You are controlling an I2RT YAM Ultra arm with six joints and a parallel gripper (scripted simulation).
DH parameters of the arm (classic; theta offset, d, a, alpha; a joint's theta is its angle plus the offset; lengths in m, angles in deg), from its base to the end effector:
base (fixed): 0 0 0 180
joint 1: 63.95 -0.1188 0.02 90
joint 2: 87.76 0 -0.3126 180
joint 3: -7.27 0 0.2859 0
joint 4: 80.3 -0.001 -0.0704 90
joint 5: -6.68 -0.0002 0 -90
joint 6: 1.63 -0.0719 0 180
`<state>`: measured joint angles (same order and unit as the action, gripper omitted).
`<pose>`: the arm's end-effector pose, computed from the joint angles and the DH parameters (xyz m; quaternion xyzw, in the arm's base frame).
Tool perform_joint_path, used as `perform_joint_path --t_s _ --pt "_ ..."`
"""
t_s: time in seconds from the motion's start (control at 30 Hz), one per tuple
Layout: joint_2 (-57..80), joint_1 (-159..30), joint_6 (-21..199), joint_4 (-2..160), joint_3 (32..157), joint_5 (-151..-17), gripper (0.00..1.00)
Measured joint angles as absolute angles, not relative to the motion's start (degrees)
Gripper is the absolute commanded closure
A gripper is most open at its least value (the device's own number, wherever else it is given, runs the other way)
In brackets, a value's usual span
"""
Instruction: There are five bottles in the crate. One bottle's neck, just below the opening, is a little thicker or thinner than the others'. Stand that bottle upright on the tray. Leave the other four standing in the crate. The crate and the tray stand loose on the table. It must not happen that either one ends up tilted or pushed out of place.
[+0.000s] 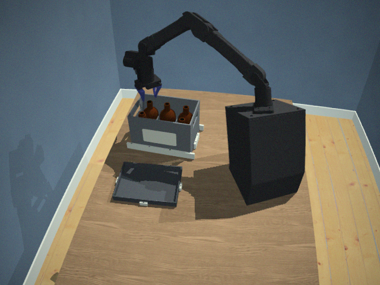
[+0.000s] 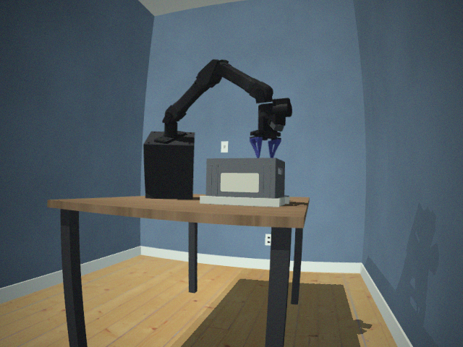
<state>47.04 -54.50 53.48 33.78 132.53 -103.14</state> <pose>0.5453 -0.1145 0.1596 0.3889 0.8967 -0.1391 0.1592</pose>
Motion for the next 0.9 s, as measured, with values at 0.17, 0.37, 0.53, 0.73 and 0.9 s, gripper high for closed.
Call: perform_joint_path --t_s 0.17,0.37,0.53,0.73,0.9 --pt "47.15 -54.5 53.57 34.05 132.53 -103.14 0.39" --pt "47.83 -54.15 53.76 34.55 132.27 -103.07 0.39" --pt "48.4 -54.04 53.94 35.38 132.14 -103.03 0.39" --pt "48.68 -53.84 54.16 36.1 131.83 -102.96 0.39" --pt "49.51 -53.54 54.35 36.78 131.81 -102.9 0.39"
